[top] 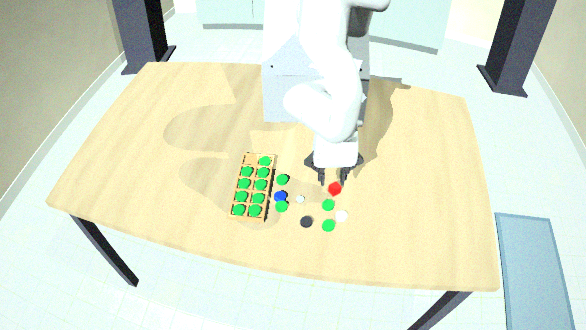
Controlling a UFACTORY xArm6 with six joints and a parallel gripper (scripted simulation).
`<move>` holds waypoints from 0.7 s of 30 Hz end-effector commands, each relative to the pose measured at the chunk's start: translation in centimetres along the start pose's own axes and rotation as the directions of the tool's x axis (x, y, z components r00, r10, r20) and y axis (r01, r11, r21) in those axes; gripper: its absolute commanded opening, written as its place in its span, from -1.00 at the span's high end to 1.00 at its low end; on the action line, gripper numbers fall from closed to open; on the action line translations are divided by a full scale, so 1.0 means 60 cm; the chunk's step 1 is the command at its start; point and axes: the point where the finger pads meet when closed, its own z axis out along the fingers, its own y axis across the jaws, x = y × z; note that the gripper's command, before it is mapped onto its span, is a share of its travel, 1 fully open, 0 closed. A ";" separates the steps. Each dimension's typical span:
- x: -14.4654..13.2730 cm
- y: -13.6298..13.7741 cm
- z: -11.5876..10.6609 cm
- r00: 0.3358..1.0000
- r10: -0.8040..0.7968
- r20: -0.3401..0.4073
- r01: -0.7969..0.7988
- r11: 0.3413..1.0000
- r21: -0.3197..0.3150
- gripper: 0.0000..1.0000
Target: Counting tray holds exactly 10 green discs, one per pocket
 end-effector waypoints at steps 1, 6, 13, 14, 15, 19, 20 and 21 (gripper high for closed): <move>0.000 0.000 0.000 1.000 -0.010 0.000 0.010 1.000 0.000 0.07; -0.001 0.000 0.001 1.000 -0.011 0.000 0.011 1.000 0.000 0.07; -0.003 0.004 0.033 1.000 -0.010 0.007 0.010 1.000 -0.007 0.07; -0.003 0.004 0.033 1.000 -0.010 0.007 0.010 1.000 -0.007 0.07; -0.003 0.004 0.033 1.000 -0.010 0.007 0.010 1.000 -0.007 0.07; -0.002 0.002 0.068 1.000 -0.011 0.004 0.011 1.000 -0.005 0.07; -0.001 0.001 0.077 1.000 -0.011 0.001 0.011 1.000 -0.002 0.07; -0.001 0.000 0.087 1.000 -0.011 -0.001 0.011 1.000 0.000 0.07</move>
